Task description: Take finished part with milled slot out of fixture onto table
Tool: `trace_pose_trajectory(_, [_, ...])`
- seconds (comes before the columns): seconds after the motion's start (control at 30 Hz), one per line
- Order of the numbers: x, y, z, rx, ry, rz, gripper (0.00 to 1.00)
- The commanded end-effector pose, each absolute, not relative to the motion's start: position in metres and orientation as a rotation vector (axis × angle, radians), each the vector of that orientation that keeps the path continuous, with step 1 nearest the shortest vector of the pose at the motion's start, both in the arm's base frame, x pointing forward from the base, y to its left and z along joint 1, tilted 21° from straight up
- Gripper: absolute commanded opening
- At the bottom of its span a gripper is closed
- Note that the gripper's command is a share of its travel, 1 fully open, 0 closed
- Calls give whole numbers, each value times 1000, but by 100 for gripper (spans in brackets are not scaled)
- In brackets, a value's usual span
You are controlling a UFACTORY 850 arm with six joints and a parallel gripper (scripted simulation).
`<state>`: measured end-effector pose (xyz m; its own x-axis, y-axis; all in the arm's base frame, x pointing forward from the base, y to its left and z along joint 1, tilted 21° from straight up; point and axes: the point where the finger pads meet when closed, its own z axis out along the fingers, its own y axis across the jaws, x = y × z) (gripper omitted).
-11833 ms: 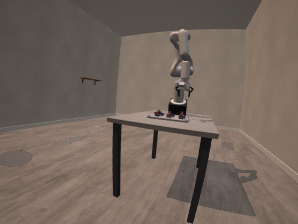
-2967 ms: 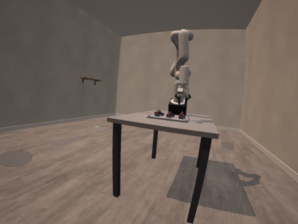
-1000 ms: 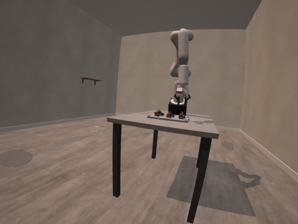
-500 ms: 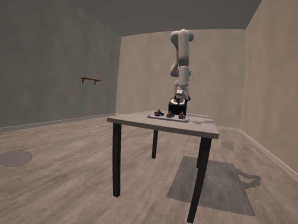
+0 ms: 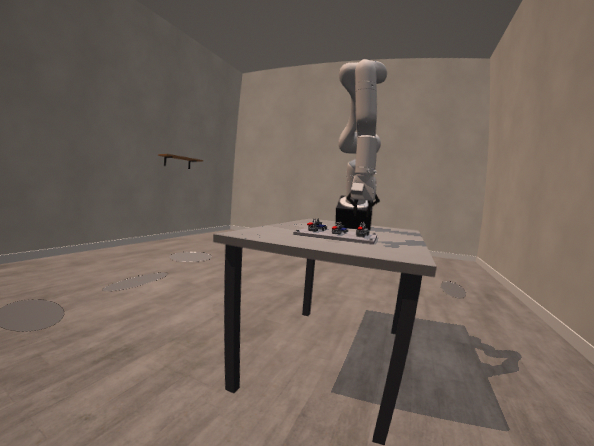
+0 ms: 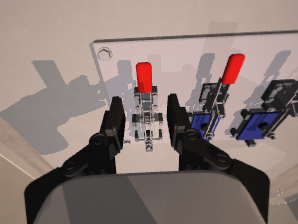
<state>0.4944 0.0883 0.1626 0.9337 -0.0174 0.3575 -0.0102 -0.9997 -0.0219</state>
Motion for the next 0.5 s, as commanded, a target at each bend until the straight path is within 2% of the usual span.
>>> trace_pose_trajectory(0.0, [497,88,158,-3067,22,-578,47])
trace_pose_trajectory(0.47, [503,89,143,-3067,22,-578,47])
